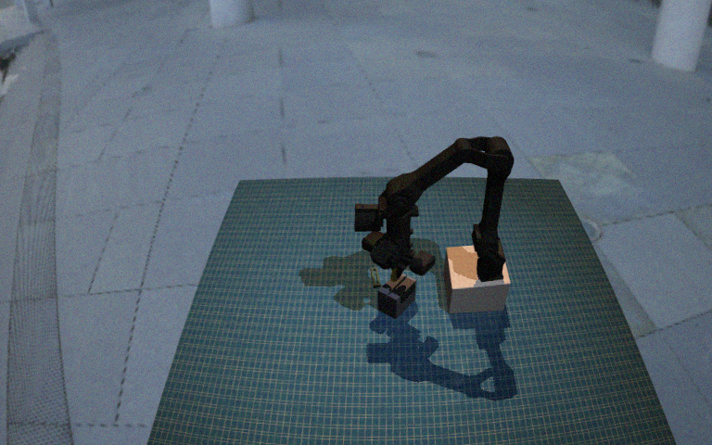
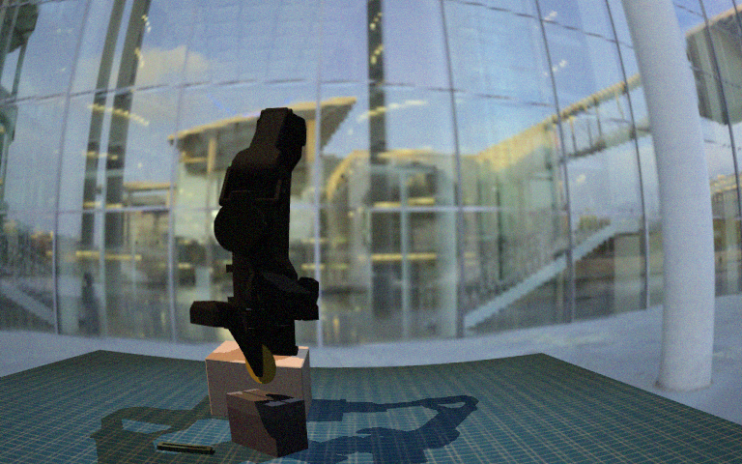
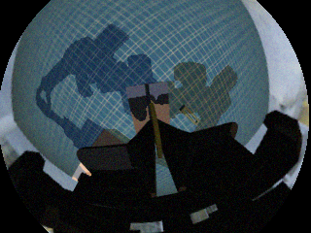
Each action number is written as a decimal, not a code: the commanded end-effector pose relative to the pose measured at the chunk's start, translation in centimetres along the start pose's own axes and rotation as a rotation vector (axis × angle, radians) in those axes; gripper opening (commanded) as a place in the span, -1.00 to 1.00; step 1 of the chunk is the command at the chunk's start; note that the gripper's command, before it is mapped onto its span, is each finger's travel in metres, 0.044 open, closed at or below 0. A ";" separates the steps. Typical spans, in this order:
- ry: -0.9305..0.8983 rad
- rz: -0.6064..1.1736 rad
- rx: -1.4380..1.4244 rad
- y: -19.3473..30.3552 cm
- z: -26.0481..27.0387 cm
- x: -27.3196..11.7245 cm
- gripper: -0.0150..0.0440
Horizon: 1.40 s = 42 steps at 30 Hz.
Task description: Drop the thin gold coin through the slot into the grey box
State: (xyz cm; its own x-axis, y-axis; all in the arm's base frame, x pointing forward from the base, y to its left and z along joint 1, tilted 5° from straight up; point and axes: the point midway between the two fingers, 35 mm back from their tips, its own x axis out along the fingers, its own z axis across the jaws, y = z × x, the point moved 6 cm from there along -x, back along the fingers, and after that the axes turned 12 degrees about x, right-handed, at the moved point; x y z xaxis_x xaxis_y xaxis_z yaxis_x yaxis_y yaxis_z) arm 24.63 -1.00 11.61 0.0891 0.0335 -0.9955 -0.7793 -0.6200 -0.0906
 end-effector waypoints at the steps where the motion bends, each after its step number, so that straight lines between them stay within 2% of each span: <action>1: 0.000 -0.001 0.001 0.0 -0.2 0.0 -0.49; 42: 0.000 0.000 0.008 0.1 0.2 0.4 -0.49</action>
State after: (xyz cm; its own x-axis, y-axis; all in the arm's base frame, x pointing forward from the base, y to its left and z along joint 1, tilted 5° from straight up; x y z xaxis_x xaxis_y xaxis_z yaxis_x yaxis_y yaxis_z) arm 24.56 -0.94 11.39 0.0909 0.0336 -0.9953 -0.7823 -0.6161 -0.0923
